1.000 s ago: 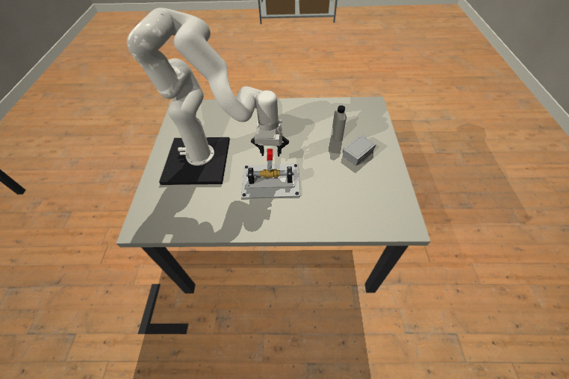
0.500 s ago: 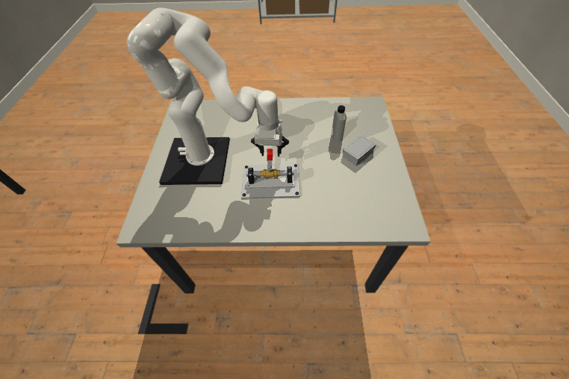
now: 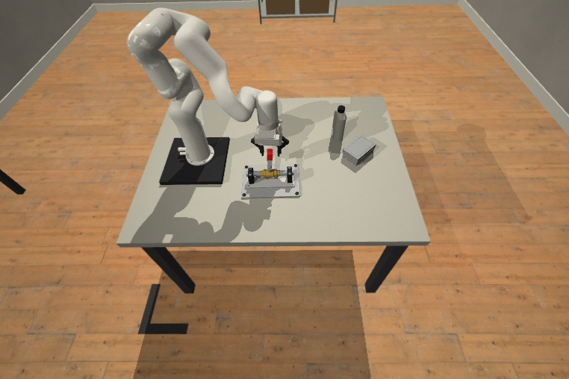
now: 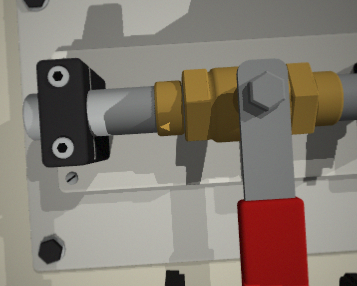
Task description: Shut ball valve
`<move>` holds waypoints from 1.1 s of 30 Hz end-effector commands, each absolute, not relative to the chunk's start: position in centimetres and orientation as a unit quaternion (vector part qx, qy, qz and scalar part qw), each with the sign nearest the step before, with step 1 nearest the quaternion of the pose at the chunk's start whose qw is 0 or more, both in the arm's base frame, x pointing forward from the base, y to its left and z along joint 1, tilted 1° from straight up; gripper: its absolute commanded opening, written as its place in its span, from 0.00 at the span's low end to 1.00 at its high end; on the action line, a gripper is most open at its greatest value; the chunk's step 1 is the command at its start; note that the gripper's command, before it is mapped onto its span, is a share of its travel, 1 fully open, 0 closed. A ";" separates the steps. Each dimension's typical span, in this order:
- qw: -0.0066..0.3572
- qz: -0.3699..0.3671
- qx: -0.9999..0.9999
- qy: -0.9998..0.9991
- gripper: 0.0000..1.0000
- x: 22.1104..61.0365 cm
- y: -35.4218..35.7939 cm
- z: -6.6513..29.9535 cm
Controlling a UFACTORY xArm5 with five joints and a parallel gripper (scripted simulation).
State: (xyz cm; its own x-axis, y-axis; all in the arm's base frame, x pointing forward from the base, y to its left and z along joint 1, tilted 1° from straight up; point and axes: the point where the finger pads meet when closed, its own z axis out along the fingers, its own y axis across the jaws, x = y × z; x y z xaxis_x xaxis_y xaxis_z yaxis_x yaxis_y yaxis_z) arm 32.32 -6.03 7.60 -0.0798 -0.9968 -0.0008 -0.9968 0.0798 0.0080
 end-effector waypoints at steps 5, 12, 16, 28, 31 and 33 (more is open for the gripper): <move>0.001 -0.002 0.678 -0.735 0.69 32.5 -6.1 7.9; 0.001 -0.002 0.678 -0.735 0.69 32.5 -6.1 9.1; 0.001 -0.002 0.678 -0.735 0.69 32.5 -6.1 10.2; 0.001 -0.002 0.678 -0.735 0.69 32.5 -6.1 13.4; 0.001 -0.002 0.678 -0.735 0.69 32.5 -6.1 14.3; 0.001 -0.002 0.678 -0.735 0.69 32.5 -6.1 14.8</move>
State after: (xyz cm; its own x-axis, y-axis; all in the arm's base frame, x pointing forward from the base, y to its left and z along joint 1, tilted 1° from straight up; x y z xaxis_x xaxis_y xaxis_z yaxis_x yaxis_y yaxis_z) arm 32.39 -6.11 13.81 -0.0799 -0.9968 -0.0007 -0.9968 0.0799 0.0071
